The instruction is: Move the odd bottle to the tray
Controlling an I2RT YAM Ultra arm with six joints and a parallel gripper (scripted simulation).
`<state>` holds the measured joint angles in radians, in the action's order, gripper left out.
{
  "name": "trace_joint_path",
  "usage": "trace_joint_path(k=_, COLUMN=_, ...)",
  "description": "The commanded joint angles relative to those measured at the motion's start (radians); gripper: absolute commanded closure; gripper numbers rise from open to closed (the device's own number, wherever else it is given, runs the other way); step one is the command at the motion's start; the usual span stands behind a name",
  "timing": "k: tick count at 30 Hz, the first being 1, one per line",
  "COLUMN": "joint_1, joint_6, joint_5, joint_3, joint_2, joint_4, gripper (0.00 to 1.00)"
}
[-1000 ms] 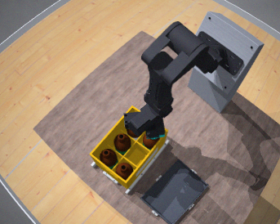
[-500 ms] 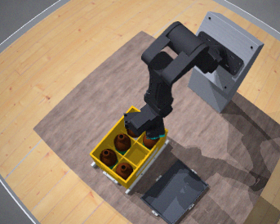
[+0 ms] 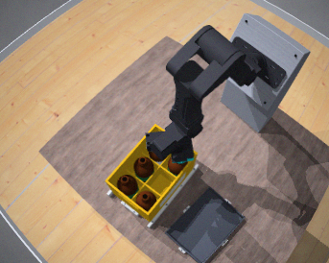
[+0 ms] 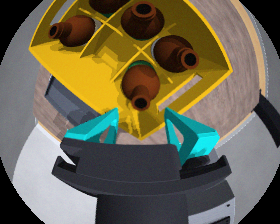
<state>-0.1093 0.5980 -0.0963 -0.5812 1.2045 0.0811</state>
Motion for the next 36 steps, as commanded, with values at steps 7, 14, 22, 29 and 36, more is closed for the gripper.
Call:
trace_joint_path(k=7, joint_1=0.004, joint_6=0.007, joint_5=0.007, joint_3=-0.026, joint_2=-0.019, joint_4=-0.006, gripper=0.39)
trace_joint_path(k=14, joint_1=0.005, joint_6=0.007, joint_5=0.007, joint_3=-0.027, joint_2=-0.008, joint_4=0.0, gripper=0.39)
trace_joint_path(k=22, joint_1=0.01, joint_6=0.008, joint_5=0.009, joint_3=-0.028, joint_2=0.024, joint_4=0.024, gripper=0.39)
trace_joint_path(k=29, joint_1=0.013, joint_6=0.009, joint_5=0.01, joint_3=-0.031, joint_2=0.041, joint_4=0.039, gripper=0.39)
trace_joint_path(k=36, joint_1=0.015, joint_6=0.011, joint_5=0.013, joint_3=-0.039, joint_2=0.079, joint_4=0.069, gripper=0.39)
